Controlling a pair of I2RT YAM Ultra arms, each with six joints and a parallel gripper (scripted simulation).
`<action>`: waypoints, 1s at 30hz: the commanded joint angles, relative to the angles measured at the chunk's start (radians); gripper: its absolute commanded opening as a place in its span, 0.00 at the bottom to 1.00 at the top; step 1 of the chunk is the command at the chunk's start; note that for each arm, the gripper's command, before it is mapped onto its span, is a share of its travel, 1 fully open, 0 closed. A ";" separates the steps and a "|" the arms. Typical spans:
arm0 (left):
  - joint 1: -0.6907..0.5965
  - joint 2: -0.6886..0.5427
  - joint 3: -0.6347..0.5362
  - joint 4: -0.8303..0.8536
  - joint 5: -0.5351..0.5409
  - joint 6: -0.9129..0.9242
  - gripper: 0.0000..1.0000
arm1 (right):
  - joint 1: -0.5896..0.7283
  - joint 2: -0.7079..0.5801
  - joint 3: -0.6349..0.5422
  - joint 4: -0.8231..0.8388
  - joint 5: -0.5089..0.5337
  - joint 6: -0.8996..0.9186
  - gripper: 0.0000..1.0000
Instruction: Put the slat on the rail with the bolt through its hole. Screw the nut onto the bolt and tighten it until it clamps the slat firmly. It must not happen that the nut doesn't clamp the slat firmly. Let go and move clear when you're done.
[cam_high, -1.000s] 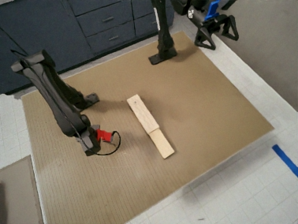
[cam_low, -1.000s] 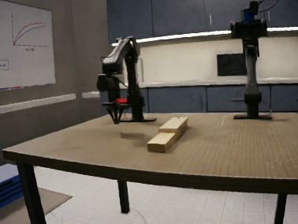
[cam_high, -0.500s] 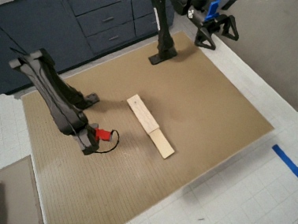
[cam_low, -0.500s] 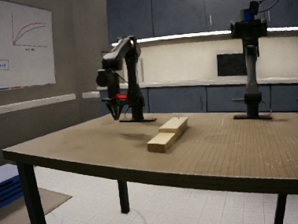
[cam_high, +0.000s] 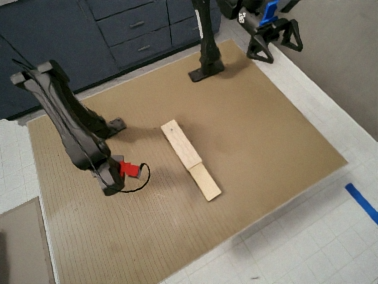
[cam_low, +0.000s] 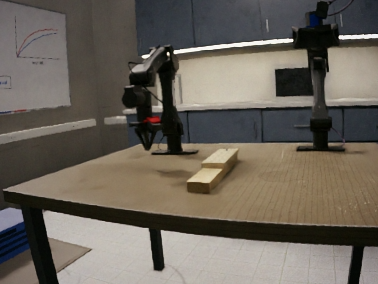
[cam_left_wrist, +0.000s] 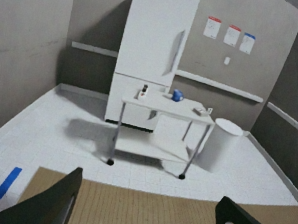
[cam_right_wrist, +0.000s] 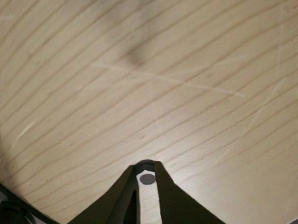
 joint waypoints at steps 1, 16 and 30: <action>0.003 -0.012 0.000 0.004 0.006 0.002 1.00 | -0.015 -0.023 0.028 -0.019 0.007 -0.007 0.12; 0.003 -0.012 0.000 0.004 0.006 0.002 1.00 | 0.035 -0.007 0.039 -0.021 0.006 -0.050 0.12; 0.003 -0.012 0.000 0.004 0.006 0.002 1.00 | 0.244 0.037 0.097 -0.033 0.002 -0.233 0.12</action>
